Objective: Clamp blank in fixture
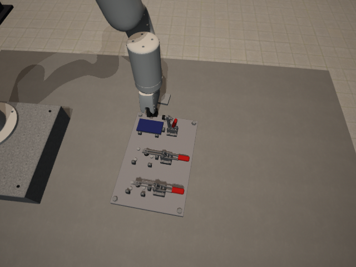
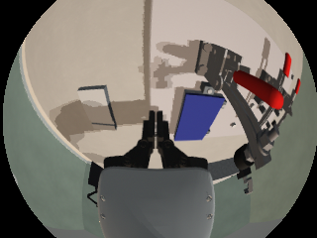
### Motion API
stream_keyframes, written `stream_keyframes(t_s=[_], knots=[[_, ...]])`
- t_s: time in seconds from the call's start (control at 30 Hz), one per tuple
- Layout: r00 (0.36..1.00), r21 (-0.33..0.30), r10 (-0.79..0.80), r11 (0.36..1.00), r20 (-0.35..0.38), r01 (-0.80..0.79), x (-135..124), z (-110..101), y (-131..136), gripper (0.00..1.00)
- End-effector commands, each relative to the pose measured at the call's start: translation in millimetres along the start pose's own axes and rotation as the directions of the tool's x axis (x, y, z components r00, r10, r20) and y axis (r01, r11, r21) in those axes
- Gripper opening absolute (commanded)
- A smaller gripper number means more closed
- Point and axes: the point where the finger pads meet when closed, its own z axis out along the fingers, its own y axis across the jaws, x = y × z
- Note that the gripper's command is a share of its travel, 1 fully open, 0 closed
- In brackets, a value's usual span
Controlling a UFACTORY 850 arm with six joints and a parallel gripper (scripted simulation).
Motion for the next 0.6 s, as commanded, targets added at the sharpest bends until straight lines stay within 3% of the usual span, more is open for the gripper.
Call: stream_keyframes(t_s=[0.0, 0.57], knots=[[1.000, 0.001, 0.000, 1.000, -0.002, 0.000, 1.1, 0.1, -0.4, 0.00], [1.000, 0.001, 0.000, 1.000, -0.002, 0.000, 1.1, 0.1, 3.6, 0.00]])
